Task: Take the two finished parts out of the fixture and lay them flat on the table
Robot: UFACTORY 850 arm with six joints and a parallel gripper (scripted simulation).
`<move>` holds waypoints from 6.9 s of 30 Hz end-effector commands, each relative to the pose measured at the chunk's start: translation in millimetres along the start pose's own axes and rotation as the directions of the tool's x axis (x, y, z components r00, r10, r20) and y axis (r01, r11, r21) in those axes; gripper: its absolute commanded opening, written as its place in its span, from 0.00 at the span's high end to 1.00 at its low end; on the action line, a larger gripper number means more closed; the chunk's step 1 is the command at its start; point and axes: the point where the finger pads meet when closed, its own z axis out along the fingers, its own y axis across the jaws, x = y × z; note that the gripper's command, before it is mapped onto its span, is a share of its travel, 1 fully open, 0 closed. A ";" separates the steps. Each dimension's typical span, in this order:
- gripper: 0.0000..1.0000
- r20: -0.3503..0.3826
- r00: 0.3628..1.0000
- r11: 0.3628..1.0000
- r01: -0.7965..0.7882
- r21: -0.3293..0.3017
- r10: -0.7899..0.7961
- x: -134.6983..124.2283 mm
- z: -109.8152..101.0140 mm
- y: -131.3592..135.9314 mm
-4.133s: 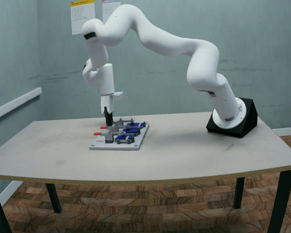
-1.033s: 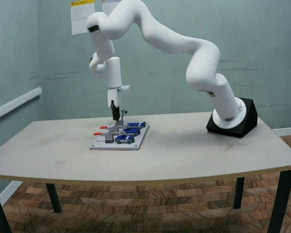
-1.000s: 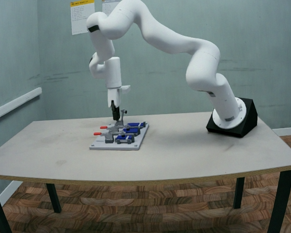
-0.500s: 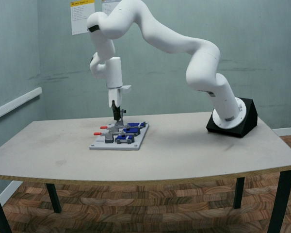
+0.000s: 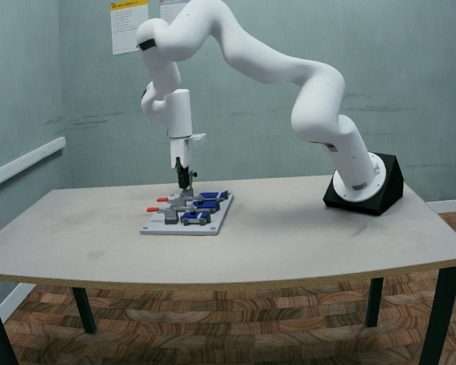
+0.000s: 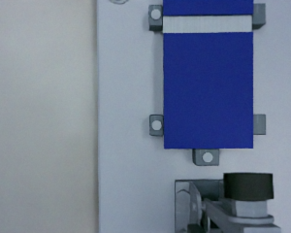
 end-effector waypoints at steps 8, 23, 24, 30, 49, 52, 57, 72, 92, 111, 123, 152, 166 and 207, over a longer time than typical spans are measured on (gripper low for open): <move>1.00 0.001 1.000 1.000 0.000 0.001 0.000 -0.5 -0.7 -0.3; 1.00 0.001 1.000 1.000 0.000 0.001 0.000 0.4 -0.6 -0.2; 1.00 0.001 1.000 1.000 0.000 0.001 0.000 0.4 -0.6 -0.2; 1.00 0.001 1.000 1.000 0.000 0.001 0.000 2.0 -0.5 -0.2; 1.00 0.001 1.000 1.000 0.000 0.001 0.000 3.9 -0.5 -0.2; 1.00 0.001 1.000 1.000 0.000 0.001 0.000 3.9 -0.5 -0.2; 0.52 0.001 1.000 1.000 0.000 0.001 0.000 3.9 -0.2 -0.2; 0.52 0.001 1.000 1.000 0.001 0.001 -0.001 3.8 -0.4 -0.2; 0.52 0.001 1.000 1.000 0.000 0.001 0.000 3.9 -8.4 -0.2; 0.52 0.001 1.000 1.000 0.000 0.001 0.000 3.9 -48.6 -0.2; 0.52 0.001 1.000 1.000 0.000 0.001 0.000 3.9 -50.6 -0.2; 0.00 0.001 1.000 1.000 0.000 0.001 0.000 3.9 -48.1 -0.2; 0.00 0.001 1.000 1.000 0.000 0.001 0.000 10.3 -48.1 -0.2; 0.00 0.001 1.000 1.000 0.000 0.001 0.000 91.8 -47.9 0.1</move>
